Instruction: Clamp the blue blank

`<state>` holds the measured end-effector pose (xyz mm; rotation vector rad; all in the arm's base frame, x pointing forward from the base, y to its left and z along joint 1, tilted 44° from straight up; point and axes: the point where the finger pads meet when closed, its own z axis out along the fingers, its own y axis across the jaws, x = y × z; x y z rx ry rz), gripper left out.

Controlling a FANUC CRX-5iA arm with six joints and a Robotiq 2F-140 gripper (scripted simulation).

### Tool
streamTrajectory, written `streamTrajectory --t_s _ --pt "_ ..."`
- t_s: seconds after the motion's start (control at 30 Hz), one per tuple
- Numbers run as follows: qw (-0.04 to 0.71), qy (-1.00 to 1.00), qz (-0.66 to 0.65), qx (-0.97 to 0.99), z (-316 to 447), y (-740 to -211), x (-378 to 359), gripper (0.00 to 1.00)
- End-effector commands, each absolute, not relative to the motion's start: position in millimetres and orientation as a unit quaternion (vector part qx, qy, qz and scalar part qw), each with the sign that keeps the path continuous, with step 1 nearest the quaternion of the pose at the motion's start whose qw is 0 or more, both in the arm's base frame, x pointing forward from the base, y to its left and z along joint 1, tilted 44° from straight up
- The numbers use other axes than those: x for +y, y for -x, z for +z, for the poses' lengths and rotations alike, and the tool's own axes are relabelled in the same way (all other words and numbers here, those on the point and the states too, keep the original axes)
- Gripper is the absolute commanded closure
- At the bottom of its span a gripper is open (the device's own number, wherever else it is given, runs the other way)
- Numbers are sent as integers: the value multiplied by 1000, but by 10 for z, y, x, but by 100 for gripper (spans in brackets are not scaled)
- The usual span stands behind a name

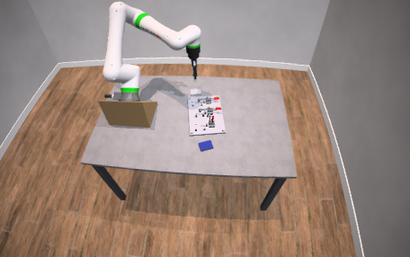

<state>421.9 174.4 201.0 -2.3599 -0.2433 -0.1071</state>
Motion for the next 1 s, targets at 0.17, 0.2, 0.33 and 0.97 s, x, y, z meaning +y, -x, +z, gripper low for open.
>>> streamTrajectory --t_s 0.17,0.2,0.33,0.97 --pt "374 922 -42 -95 2239 -4216 1521 42" --pt "374 922 -42 -95 2261 -4215 1499 42" --pt "374 922 -42 -95 2304 -4215 1457 42" --pt "374 922 -42 -95 1733 -4420 864 42"
